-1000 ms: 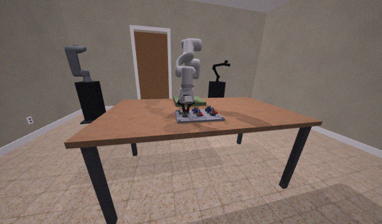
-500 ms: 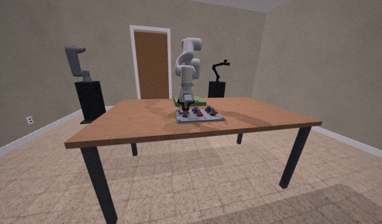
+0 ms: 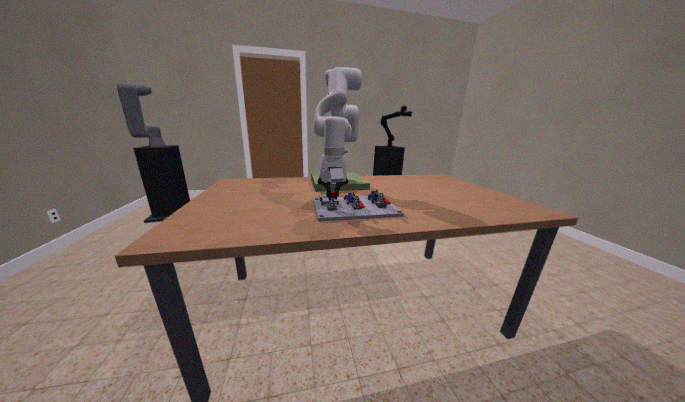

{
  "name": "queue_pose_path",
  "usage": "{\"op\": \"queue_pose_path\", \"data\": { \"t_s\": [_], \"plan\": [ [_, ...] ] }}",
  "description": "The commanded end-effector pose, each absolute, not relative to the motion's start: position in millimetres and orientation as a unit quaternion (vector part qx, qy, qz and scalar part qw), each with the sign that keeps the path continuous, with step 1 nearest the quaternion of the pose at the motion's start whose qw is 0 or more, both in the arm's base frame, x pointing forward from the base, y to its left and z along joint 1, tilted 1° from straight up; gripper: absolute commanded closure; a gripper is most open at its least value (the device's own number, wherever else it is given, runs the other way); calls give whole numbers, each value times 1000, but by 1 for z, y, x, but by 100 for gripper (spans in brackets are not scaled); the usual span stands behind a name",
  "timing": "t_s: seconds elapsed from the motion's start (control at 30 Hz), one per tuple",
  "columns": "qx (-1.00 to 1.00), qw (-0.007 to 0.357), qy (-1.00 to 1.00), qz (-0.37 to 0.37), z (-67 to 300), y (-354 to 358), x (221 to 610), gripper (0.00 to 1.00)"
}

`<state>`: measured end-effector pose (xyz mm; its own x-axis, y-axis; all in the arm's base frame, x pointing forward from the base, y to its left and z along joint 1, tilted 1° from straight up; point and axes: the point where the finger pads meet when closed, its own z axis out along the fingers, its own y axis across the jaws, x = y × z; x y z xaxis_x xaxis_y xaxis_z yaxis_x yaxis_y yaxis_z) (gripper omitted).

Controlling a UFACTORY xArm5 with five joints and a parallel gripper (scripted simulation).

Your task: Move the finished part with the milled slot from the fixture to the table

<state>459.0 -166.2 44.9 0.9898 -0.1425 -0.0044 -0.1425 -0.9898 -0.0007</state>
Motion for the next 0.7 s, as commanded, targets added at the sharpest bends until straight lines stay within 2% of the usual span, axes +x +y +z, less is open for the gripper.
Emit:
{"op": "queue_pose_path", "data": {
  "t_s": [0.0,0.67],
  "plan": [
    [-997,1,71,2,46,-166,457,100],
    [-997,1,71,2,46,-165,450,100]
  ]
}}
